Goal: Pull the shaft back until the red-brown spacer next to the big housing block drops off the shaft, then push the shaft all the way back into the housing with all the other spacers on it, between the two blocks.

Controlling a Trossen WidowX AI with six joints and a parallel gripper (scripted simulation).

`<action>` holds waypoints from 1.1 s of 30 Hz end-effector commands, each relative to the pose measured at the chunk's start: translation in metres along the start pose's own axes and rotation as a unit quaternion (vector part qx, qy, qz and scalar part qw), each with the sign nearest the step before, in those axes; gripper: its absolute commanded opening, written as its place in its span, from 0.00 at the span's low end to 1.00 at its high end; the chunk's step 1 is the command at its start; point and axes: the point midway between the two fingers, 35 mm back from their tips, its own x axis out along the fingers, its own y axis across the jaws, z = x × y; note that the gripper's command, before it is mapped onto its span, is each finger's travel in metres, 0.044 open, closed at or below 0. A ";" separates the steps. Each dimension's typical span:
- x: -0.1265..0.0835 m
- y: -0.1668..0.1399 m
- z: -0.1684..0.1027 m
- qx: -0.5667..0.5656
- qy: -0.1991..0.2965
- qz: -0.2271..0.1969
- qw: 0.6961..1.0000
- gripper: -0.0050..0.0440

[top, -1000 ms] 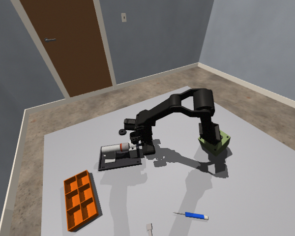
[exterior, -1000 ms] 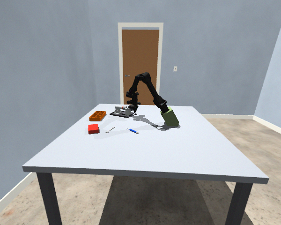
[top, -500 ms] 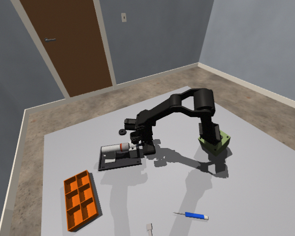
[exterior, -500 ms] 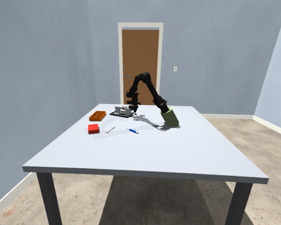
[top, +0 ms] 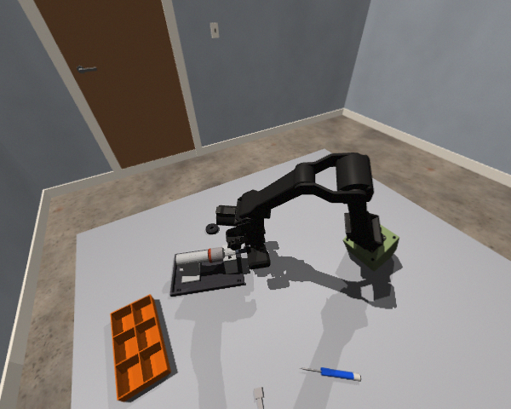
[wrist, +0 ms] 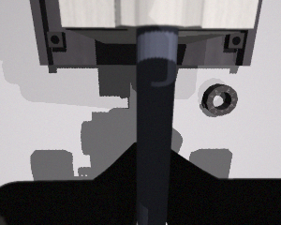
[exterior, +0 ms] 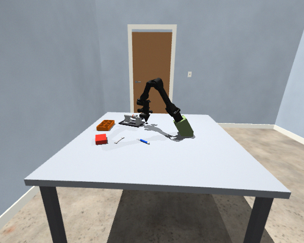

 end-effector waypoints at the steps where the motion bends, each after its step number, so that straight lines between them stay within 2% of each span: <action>1: -0.009 0.001 0.003 -0.006 -0.015 -0.002 1.000 0.00; 33: -0.009 0.001 0.000 -0.006 -0.015 -0.002 1.000 0.00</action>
